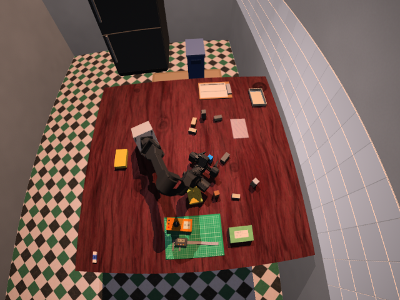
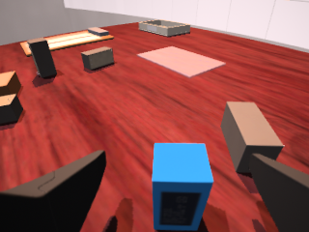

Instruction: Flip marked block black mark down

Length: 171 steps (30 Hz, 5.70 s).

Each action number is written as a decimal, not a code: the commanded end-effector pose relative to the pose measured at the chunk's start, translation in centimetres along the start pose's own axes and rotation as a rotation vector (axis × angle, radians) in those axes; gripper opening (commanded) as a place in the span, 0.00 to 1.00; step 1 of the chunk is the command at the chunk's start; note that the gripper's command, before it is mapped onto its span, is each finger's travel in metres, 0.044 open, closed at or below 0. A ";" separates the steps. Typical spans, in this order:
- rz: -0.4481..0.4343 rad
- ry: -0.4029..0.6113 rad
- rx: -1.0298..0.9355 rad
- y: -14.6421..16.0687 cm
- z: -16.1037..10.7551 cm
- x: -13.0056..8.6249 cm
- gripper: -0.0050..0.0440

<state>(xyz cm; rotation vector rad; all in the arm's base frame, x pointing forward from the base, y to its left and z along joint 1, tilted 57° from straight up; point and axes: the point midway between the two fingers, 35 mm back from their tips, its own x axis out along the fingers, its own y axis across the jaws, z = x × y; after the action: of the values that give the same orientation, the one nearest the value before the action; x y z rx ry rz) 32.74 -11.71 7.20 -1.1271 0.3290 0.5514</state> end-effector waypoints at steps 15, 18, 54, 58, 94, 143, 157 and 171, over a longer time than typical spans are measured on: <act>-0.016 0.000 -0.011 -0.5 5.5 1.4 1.00; -0.017 0.000 -0.010 -0.4 6.8 1.8 1.00; -0.012 0.583 0.003 -0.5 9.1 0.0 1.00; -0.013 0.810 0.005 -0.4 9.4 -1.1 1.00; -0.015 1.251 0.007 -0.4 9.7 -3.1 1.00; 0.006 1.256 -0.005 0.1 6.0 0.0 1.00; 0.006 1.255 -0.005 0.1 3.8 0.7 1.00; 0.005 1.255 -0.005 0.1 1.4 1.5 1.00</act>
<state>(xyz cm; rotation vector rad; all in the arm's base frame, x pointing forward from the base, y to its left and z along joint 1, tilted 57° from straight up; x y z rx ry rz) 33.75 -9.47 7.31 -1.3632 1.4014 -0.2347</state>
